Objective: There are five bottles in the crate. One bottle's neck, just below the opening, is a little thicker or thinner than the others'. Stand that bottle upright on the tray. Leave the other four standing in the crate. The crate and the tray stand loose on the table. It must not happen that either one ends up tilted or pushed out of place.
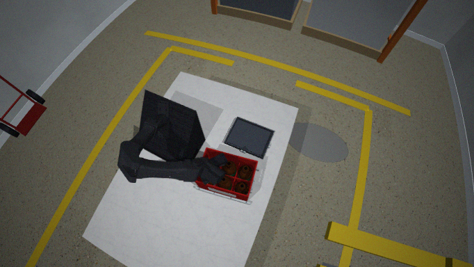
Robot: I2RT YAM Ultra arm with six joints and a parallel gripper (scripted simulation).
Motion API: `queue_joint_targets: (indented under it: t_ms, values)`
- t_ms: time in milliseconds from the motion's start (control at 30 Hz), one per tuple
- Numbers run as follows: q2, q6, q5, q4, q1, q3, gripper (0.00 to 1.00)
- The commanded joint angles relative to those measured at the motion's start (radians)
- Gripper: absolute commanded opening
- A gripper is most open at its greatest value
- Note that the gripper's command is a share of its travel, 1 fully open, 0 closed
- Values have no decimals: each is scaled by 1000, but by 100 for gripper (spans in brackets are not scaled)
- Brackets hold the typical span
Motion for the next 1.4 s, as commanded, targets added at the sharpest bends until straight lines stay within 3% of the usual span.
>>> queue_joint_targets:
  t_ms: [0, 533, 1033, 1367]
  values:
    - [8, -2, -12, -2, 12, -3, 61]
    - [-46, 59, -7, -101, 57, 50, 61]
    - [-82, 199, -3, -331, 157, 145, 61]
    - [-81, 244, -7, -404, 186, 183, 61]
